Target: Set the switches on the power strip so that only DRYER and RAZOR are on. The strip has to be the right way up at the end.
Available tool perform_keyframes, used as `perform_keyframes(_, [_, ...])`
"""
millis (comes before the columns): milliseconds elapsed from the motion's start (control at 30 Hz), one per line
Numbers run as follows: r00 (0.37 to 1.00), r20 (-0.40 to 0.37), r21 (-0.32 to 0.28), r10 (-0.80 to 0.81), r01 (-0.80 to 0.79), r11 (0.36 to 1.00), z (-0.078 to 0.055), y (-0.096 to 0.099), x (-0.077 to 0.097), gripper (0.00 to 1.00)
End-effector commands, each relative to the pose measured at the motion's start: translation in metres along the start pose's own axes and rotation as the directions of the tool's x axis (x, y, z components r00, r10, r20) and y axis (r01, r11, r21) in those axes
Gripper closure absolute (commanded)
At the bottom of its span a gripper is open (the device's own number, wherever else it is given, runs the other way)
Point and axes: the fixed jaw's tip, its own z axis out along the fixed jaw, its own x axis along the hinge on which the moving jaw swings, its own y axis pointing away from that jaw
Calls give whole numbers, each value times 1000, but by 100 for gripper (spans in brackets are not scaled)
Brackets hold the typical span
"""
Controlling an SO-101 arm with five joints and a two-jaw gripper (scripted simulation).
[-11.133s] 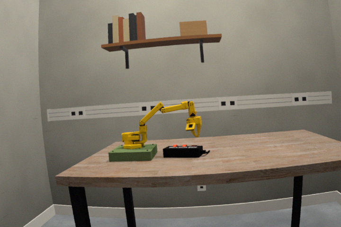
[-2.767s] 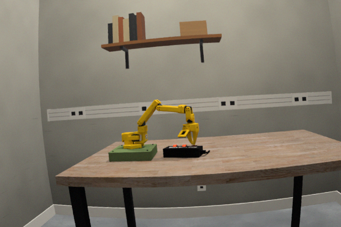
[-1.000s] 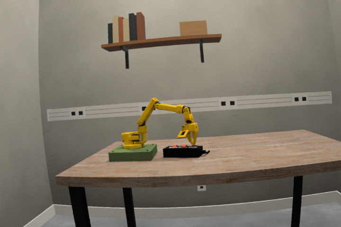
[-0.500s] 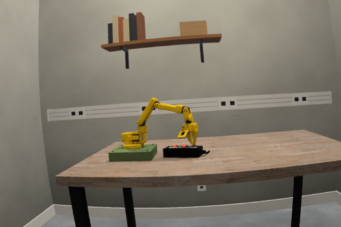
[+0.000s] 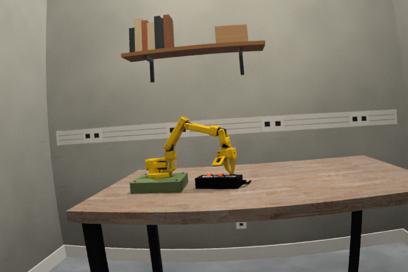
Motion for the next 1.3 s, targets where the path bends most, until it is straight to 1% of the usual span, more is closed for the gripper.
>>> perform_keyframes(0, [999,48,113,5,-10,994,26,-20,-13,100])
perform_keyframes(333, [999,48,113,6,-11,994,28,-21,-14,100])
perform_keyframes(500, [999,48,113,5,-10,994,26,-19,-13,100])
perform_keyframes(633, [999,48,113,3,-9,994,20,-15,-11,100])
perform_keyframes(800, [999,48,113,0,-6,994,9,-8,-7,100])
perform_keyframes(867, [999,48,113,0,-6,994,9,-8,-7,100])
perform_keyframes(1100, [999,47,114,-4,-2,994,-7,-2,-4,100])
perform_keyframes(1267, [999,47,114,-5,0,994,-11,-1,-3,100])
